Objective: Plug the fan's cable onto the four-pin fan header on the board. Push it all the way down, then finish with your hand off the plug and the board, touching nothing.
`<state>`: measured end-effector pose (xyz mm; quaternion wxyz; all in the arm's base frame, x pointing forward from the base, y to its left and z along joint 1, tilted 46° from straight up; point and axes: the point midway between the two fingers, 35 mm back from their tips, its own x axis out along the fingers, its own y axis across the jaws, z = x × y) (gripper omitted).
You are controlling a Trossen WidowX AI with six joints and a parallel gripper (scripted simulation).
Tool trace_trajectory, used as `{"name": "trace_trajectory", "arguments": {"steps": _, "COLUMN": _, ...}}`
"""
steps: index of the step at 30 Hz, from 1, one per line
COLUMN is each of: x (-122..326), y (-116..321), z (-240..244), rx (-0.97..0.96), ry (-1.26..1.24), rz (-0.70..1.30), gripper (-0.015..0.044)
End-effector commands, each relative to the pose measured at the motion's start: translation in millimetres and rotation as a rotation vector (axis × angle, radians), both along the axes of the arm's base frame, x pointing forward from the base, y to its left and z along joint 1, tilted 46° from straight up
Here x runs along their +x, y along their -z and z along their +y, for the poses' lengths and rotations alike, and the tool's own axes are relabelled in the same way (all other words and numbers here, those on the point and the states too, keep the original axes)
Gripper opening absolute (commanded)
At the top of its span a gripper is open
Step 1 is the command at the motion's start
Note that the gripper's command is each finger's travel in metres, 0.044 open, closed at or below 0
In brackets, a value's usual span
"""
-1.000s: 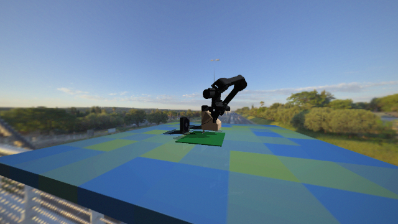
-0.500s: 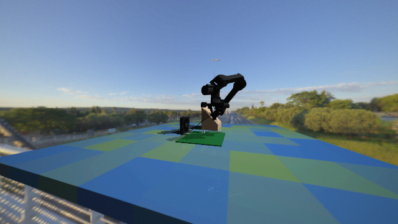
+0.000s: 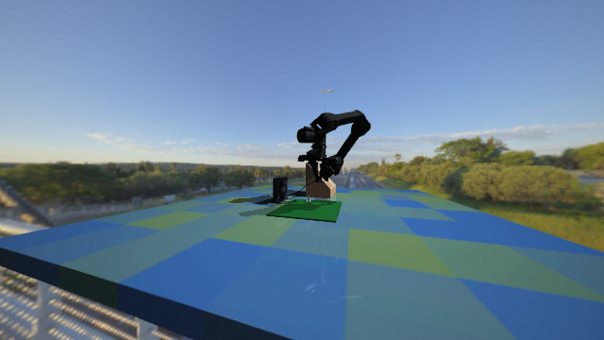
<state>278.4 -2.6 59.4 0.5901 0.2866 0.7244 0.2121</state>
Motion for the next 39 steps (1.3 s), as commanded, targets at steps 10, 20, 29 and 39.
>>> {"name": "trace_trajectory", "arguments": {"steps": 10, "x": 17, "y": 18, "z": -20, "rx": -0.017, "ry": 0.386, "rz": 0.264, "gripper": 0.0000}}
{"name": "trace_trajectory", "arguments": {"steps": 20, "x": 26, "y": 32, "z": -35, "rx": -0.014, "ry": 0.661, "rz": 0.472, "gripper": 0.0000}}
{"name": "trace_trajectory", "arguments": {"steps": 29, "x": 29, "y": 38, "z": -40, "rx": -0.010, "ry": 0.755, "rz": 0.546, "gripper": 0.0000}}
{"name": "trace_trajectory", "arguments": {"steps": 39, "x": 23, "y": 45, "z": -34, "rx": -0.112, "ry": 0.749, "rz": 0.541, "gripper": 0.0000}}
